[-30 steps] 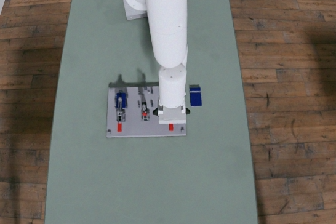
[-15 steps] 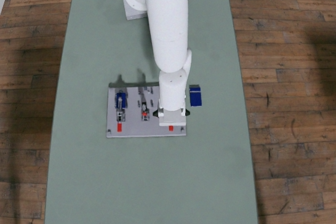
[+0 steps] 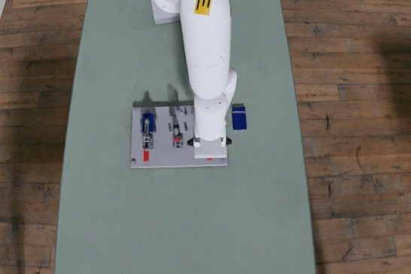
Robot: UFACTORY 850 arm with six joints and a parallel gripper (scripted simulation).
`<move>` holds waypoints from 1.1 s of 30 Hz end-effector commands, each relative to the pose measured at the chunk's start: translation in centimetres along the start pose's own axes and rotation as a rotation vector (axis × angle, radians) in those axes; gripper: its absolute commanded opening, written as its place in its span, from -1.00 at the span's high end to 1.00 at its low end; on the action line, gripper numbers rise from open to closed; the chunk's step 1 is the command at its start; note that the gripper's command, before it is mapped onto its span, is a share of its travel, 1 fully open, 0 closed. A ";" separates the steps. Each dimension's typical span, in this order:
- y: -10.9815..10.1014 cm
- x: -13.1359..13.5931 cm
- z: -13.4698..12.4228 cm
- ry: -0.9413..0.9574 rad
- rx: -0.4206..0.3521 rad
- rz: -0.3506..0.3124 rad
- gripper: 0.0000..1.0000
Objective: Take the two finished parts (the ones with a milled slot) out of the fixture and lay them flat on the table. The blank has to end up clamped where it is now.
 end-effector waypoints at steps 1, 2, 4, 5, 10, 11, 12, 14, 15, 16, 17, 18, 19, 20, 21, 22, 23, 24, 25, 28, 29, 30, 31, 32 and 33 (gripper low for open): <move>0.6 0.0 0.1 0.000 -0.012 0.002 0.03; 0.6 0.0 0.1 0.000 -0.012 0.002 0.03; 0.7 0.0 0.1 0.000 -0.012 0.002 0.03; 0.8 0.0 0.1 0.000 -0.012 0.002 0.03; 1.3 0.0 0.0 0.000 -0.012 0.002 0.03; 1.3 0.0 0.0 0.000 -0.012 0.002 0.03; 1.4 0.0 0.0 0.000 -0.012 0.002 0.03; 1.6 0.0 0.0 0.000 -0.012 0.002 0.03; 1.6 0.0 0.0 0.000 -0.012 0.002 0.03; 1.7 0.0 0.0 0.000 -0.012 0.002 0.03; 1.8 0.0 0.0 0.000 -0.012 0.002 0.03; 1.8 0.0 0.0 0.000 -0.012 0.002 0.03; 1.8 0.0 0.0 0.000 -0.012 0.002 0.03; 1.8 0.0 0.0 0.000 -0.012 0.002 0.03; 1.9 0.0 0.0 0.000 -0.012 0.002 0.03; 1.9 0.0 0.0 0.000 -0.012 0.002 0.03; 2.0 0.0 -0.1 0.000 -0.012 0.002 0.03; 2.1 0.0 -0.1 0.000 -0.012 0.002 0.03; 2.1 0.0 -0.1 0.000 -0.012 0.002 0.03; 2.3 0.0 -0.1 0.000 -0.012 0.002 0.03; 2.3 0.0 -0.1 0.000 -0.012 0.002 0.03; 2.4 0.0 -0.1 0.000 -0.012 0.002 0.03; 2.4 0.0 -0.1 0.000 -0.012 0.002 0.03; 2.4 0.0 -0.1 0.000 -0.012 0.002 0.03; 2.5 0.0 -0.1 0.000 -0.012 0.002 0.03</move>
Point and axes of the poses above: the point where the finger pads meet when closed, its own y axis out along the fingers, its own x axis across the jaws, z = x × y, the point moved 1 cm from there along -y, back along the fingers, and after that the axes turned 14 degrees about y, right-handed, at the moved point
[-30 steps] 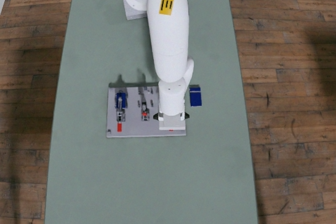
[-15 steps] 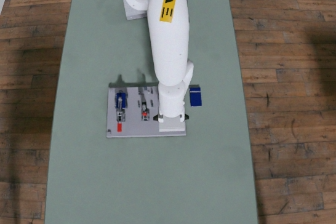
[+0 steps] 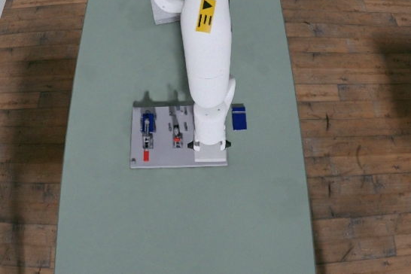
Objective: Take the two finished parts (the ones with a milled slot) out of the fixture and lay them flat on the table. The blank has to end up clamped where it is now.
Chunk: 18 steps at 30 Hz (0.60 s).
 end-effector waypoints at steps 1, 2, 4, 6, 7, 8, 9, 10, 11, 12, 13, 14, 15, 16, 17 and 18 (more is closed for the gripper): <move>0.2 0.0 0.0 0.000 0.011 0.000 0.03; 0.2 0.0 0.0 0.000 0.011 0.000 0.03; 0.2 0.0 0.0 0.000 0.011 0.000 0.03; 0.3 0.0 0.0 0.000 0.011 0.000 0.03; 0.3 0.0 0.0 0.000 0.011 0.000 0.03; 0.4 0.0 0.0 0.000 0.011 0.000 0.03; 0.4 0.0 0.0 0.000 0.011 0.000 0.03; 0.4 0.0 0.0 0.000 0.011 0.000 0.03; 0.5 0.0 0.0 0.000 0.011 0.000 0.03; 0.5 0.0 0.0 0.000 0.011 0.000 0.03; 0.5 0.0 0.0 0.000 0.011 0.000 0.03; 0.5 0.0 0.0 0.000 0.011 0.000 0.03; 0.5 0.0 0.0 0.000 0.011 0.000 0.03; 0.6 0.0 0.0 0.000 0.011 0.000 0.03; 0.6 0.0 0.0 0.000 0.011 0.000 0.03; 0.6 0.0 0.0 0.000 0.011 0.000 0.03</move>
Point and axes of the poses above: the point where the finger pads meet when closed, its own y axis out along the fingers, its own x axis across the jaws, z = x × y, the point moved 1 cm from there along -y, back along the fingers, and after that the axes turned 14 degrees about y, right-handed, at the moved point
